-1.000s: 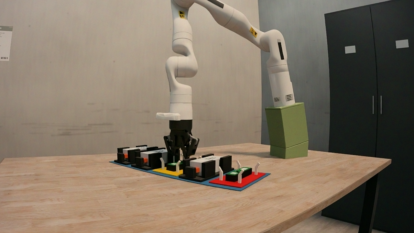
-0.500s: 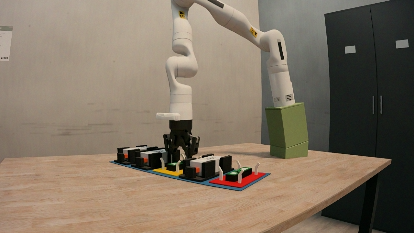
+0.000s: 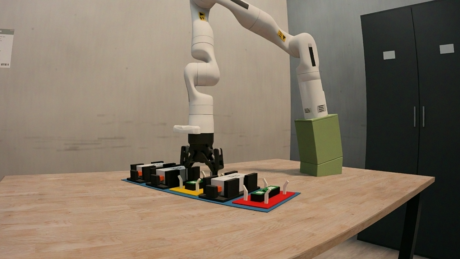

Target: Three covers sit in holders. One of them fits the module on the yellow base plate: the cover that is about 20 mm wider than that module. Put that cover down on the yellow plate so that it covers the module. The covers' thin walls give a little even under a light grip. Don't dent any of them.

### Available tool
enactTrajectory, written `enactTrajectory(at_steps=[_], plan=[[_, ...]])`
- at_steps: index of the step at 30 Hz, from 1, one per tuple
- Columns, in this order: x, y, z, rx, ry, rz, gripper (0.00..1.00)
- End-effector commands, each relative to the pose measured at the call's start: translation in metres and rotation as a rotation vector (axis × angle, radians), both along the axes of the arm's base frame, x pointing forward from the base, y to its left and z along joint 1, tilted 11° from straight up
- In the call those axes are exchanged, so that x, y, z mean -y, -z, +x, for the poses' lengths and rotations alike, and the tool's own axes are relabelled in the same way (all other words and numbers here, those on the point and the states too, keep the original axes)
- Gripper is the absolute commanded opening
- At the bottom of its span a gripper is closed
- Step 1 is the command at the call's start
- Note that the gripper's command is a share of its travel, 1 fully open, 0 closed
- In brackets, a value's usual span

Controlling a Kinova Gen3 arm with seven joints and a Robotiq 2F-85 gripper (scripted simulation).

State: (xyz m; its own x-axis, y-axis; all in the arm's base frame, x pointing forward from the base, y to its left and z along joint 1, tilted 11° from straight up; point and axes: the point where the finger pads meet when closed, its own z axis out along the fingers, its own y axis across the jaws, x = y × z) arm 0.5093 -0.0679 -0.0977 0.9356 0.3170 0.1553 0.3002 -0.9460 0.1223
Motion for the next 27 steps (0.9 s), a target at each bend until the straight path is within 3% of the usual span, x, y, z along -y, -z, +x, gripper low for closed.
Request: enactTrajectory(at_steps=[1, 13, 23, 27], plan=[[0.000, -0.001, 0.001, 0.002, 0.000, 0.000, 1.00], [0.000, -0.001, 0.001, 0.002, 0.000, 0.000, 1.00], [-0.004, -0.060, -0.011, 0.002, 0.000, 0.000, 1.00], [-0.004, -0.060, -0.011, 0.002, 0.000, 0.000, 1.00]])
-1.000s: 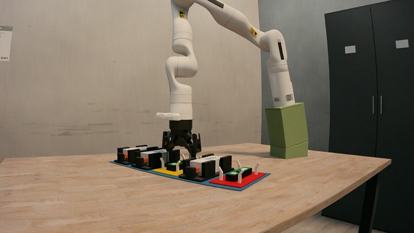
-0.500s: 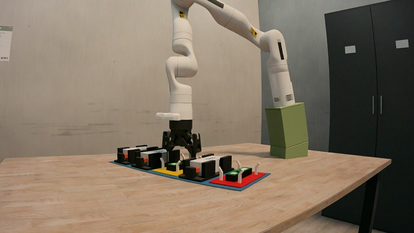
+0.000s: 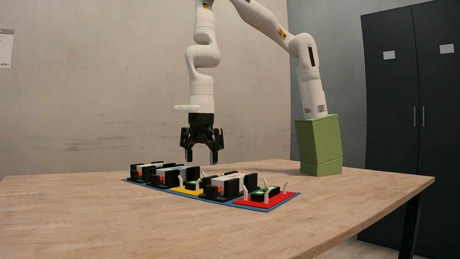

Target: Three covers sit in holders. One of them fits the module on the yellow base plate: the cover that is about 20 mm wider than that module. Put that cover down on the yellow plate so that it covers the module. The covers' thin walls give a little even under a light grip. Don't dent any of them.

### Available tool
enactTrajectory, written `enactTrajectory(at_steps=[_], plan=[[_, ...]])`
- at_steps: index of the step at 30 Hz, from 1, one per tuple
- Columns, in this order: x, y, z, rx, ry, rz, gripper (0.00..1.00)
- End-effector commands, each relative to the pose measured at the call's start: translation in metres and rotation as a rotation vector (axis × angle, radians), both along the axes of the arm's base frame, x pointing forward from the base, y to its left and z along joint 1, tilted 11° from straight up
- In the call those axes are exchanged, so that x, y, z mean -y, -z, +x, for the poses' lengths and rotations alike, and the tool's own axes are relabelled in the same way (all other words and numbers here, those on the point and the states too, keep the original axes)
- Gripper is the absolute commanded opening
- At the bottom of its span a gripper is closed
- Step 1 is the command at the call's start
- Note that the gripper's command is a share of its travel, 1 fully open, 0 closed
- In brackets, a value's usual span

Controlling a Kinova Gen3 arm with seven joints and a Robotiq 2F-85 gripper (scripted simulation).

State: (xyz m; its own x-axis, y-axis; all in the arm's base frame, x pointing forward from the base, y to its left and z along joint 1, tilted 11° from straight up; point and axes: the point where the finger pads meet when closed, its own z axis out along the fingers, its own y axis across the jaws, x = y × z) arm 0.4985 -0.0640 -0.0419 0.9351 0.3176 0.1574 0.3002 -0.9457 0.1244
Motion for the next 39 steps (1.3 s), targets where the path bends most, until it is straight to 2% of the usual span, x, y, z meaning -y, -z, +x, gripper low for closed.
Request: enactTrajectory(at_steps=[1, 3, 13, 39], plan=[[0.000, -0.004, 0.000, -0.001, 0.000, 0.001, 1.00], [0.000, -0.004, 0.000, -0.001, 0.000, 0.001, 1.00], [-0.004, -0.062, -0.011, -0.001, 0.000, 0.001, 1.00], [-0.004, -0.057, -0.010, -0.001, 0.000, 0.001, 1.00]])
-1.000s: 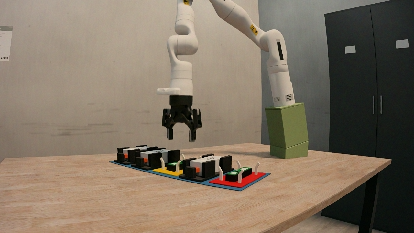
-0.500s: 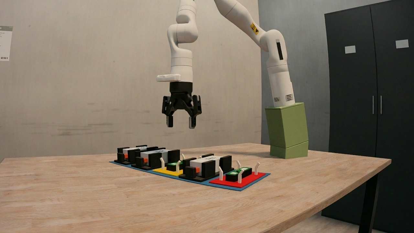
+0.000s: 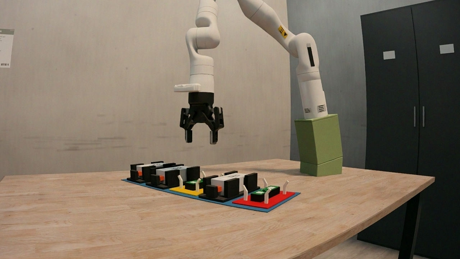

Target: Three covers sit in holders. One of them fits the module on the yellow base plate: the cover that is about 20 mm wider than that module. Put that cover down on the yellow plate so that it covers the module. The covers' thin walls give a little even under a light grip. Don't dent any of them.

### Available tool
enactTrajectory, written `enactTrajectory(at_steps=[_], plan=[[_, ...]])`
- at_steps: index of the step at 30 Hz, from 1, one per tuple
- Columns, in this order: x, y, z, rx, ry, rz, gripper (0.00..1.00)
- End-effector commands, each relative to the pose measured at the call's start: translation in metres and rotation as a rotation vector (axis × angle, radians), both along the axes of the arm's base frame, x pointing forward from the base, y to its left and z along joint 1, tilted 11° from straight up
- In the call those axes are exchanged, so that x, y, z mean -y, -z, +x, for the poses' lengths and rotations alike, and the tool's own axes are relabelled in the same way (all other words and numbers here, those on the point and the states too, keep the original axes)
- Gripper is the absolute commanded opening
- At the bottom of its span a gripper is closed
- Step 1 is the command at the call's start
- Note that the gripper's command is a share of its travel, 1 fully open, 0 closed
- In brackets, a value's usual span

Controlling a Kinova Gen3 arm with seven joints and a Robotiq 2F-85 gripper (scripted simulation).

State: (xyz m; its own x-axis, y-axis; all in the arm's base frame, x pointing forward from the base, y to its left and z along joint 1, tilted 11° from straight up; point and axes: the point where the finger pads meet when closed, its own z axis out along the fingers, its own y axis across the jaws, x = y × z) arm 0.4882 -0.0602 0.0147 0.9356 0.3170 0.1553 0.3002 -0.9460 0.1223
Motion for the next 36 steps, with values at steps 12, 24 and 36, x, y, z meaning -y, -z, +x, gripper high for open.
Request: enactTrajectory(at_steps=[12, 24, 36], plan=[[0.0004, 0.0048, 0.0015, 0.002, 0.000, 0.000, 1.00], [0.0005, 0.0075, 0.0019, 0.002, 0.000, 0.000, 1.00], [0.0006, 0.0078, 0.0020, 0.002, 0.000, 0.000, 1.00]])
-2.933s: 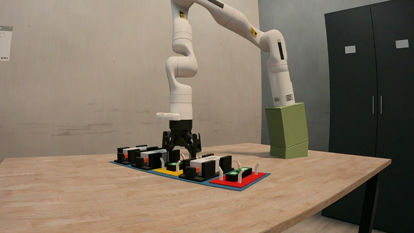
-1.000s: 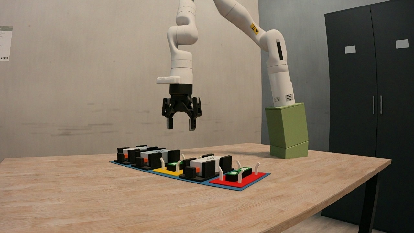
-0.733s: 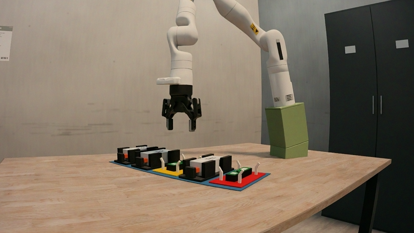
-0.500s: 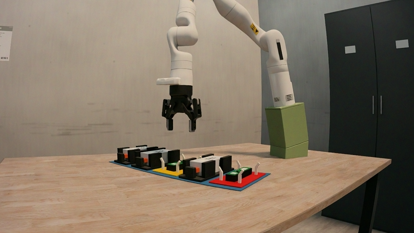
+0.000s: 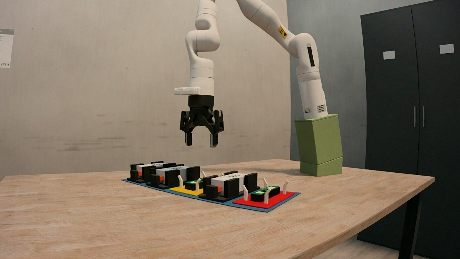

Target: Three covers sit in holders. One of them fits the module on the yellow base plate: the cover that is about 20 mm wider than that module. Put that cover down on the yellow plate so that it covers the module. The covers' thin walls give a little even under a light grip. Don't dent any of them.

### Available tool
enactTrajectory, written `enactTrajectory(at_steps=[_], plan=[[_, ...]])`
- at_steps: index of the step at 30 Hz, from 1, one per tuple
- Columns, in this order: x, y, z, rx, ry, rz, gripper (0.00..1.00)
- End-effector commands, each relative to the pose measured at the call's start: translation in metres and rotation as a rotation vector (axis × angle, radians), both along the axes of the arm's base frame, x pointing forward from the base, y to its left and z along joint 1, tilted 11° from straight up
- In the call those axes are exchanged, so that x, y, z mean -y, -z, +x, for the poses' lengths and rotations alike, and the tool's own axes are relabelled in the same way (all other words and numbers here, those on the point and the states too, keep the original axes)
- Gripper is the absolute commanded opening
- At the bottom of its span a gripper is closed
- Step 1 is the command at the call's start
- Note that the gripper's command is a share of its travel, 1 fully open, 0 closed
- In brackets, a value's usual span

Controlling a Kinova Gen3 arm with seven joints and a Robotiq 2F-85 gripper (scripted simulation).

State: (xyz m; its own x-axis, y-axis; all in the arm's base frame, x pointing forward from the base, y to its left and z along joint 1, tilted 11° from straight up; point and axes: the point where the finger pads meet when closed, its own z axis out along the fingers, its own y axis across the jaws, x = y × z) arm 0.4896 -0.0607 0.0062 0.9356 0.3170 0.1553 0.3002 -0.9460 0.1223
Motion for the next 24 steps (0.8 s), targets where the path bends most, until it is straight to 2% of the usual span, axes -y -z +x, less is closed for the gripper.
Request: enactTrajectory(at_steps=[1, 13, 23, 24], plan=[[0.000, -0.001, 0.001, 0.002, 0.000, 0.000, 1.00], [0.000, -0.001, 0.001, 0.002, 0.000, 0.000, 1.00], [0.057, -0.007, 0.019, 0.002, 0.000, 0.000, 1.00], [0.057, -0.007, 0.019, 0.002, 0.000, 0.000, 1.00]])
